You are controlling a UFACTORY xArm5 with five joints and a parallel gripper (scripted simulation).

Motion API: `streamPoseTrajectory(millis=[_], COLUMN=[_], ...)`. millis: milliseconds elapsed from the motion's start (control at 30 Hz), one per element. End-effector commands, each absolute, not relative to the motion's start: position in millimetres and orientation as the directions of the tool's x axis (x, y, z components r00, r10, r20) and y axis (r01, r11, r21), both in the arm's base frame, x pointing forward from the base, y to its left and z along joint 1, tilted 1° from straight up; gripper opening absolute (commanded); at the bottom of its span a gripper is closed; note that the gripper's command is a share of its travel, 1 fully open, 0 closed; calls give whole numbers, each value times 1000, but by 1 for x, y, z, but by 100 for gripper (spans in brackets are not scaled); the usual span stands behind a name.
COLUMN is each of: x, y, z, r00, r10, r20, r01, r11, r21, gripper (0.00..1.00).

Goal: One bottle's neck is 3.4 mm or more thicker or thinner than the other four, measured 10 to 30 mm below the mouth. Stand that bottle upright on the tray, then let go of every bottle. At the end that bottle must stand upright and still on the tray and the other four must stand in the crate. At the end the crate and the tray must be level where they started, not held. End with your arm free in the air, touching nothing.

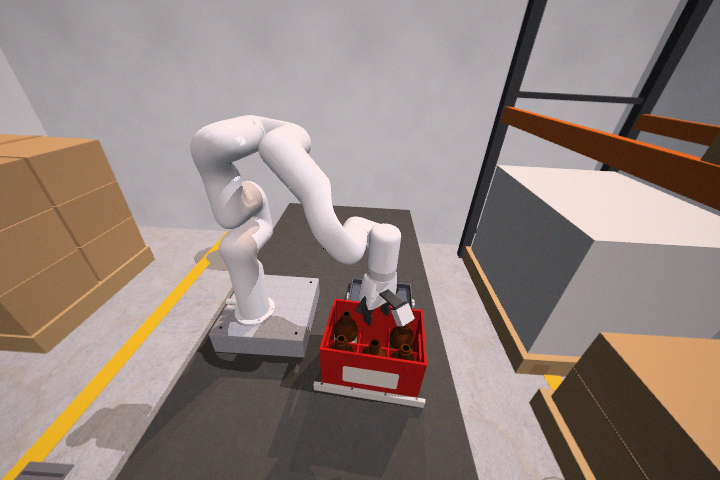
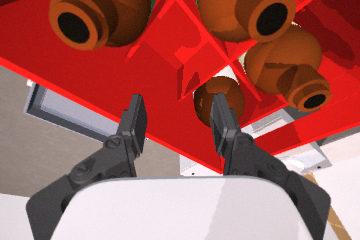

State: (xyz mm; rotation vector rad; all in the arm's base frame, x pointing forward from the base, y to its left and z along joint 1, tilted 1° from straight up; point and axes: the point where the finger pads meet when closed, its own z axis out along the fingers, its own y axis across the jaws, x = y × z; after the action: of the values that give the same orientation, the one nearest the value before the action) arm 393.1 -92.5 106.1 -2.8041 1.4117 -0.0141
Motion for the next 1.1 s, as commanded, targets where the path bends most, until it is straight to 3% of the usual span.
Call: streamPoseTrajectory(millis=[0, 1067], x=[394, 395], y=[-93, -93], z=[101, 80], r00=[596, 596], r10=[-803, -803], r20=[10, 10], r01=[-803, -803], r11=[-596, -596], r21=[-8, -8], gripper=[65, 65])
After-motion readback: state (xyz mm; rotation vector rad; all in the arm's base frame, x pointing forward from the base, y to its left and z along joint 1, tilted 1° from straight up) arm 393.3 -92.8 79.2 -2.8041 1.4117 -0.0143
